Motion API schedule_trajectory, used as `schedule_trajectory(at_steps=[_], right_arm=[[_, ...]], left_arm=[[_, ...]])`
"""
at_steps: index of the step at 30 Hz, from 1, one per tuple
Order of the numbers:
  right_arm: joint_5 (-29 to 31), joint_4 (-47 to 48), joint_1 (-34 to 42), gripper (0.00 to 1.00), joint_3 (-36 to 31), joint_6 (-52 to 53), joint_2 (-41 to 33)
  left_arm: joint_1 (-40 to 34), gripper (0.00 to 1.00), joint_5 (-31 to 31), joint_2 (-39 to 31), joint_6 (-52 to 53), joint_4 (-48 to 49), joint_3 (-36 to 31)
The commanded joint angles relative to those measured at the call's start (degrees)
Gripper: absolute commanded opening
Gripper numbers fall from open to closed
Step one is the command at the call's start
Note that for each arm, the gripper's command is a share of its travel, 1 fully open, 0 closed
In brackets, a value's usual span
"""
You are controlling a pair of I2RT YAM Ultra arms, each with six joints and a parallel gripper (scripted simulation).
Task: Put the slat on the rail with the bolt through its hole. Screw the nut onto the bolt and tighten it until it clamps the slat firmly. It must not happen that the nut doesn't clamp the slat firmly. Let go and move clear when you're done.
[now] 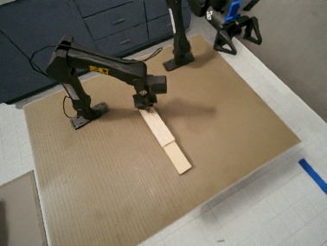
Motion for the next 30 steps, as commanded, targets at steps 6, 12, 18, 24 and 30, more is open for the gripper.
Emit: schedule_trajectory(at_steps=[6, 12, 18, 24, 30], right_arm=[[-0.1, 1.9, 0.6, 0.12, -1.6, 0.3, 0.4], [-0.1, 2.8, 0.6, 0.12, -2.3, 0.3, 0.6], [-0.1, 3.4, 0.6, 0.12, -2.8, 0.3, 0.7], [-0.1, 4.3, 0.6, 0.12, -3.5, 0.3, 0.9], [-0.1, 5.0, 0.6, 0.12, -4.0, 0.3, 1.2]], left_arm=[[0.2, 1.0, 0.4, -0.7, 0.1, 0.2, 0.0], [0.2, 1.0, 0.4, -0.7, 0.1, 0.2, 0.0], [0.2, 1.0, 0.4, -0.7, 0.1, 0.2, 0.0], [0.2, 1.0, 0.4, -0.7, 0.1, 0.2, 0.0], [0.2, 1.0, 0.4, -0.7, 0.1, 0.2, 0.0]])
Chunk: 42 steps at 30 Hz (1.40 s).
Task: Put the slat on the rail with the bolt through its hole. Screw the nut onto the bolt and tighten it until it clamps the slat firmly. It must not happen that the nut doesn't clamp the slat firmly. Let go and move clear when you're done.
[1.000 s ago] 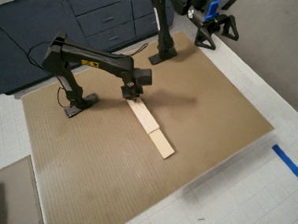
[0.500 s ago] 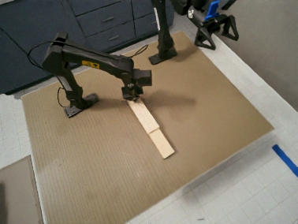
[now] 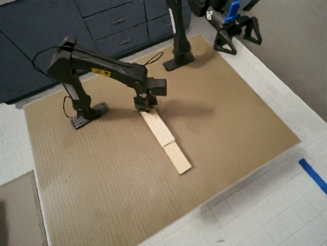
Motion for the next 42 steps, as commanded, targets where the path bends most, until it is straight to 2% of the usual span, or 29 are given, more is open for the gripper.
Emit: schedule_trajectory(at_steps=[1, 42], right_arm=[[-0.1, 0.9, 0.6, 0.12, -0.8, 0.3, 0.4], [-0.2, 1.4, 0.6, 0.12, -1.6, 1.3, 0.1]], left_arm=[[0.2, 1.0, 0.4, -0.7, 0.1, 0.2, 0.0], [0.2, 1.0, 0.4, -0.7, 0.1, 0.2, 0.0]])
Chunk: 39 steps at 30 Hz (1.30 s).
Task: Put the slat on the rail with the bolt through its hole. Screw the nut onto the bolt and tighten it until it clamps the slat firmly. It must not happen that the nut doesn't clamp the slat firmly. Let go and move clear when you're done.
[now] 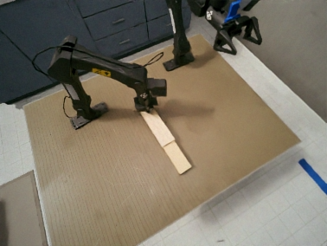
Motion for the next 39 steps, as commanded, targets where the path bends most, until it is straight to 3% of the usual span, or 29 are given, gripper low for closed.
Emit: schedule_trajectory(at_steps=[1, 30, 39], right_arm=[[-0.2, 0.6, 0.6, 0.12, -1.1, 0.3, 0.1], [-0.3, -0.2, 0.6, 0.12, -0.6, 0.7, -0.1], [-0.6, -0.5, 0.5, 0.12, -0.6, 10.1, -0.1]], left_arm=[[0.2, 1.0, 0.4, -0.7, 0.1, 0.2, 0.0], [0.2, 1.0, 0.4, -0.7, 0.1, 0.2, 0.0], [0.2, 1.0, 0.4, -0.7, 0.1, 0.2, 0.0]])
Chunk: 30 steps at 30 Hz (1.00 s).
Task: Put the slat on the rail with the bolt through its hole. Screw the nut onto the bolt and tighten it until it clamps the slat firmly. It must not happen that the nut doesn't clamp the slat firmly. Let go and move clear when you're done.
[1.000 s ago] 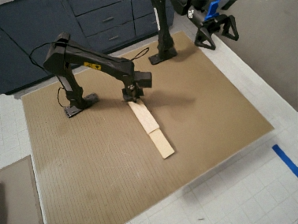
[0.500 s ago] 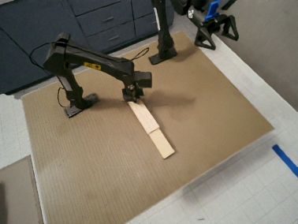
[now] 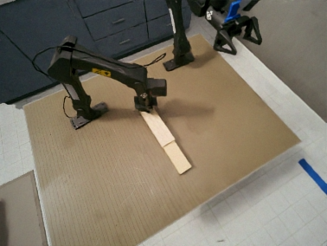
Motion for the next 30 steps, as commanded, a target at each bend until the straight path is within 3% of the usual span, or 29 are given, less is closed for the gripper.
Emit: schedule_trajectory(at_steps=[1, 30], right_arm=[[-0.6, -0.5, 0.5, 0.12, -0.6, 5.6, -0.1], [-0.6, -0.8, 0.5, 0.12, -0.6, 34.2, -0.1]], left_arm=[[0.2, 1.0, 0.4, -0.7, 0.1, 0.2, 0.0], [0.2, 1.0, 0.4, -0.7, 0.1, 0.2, 0.0]])
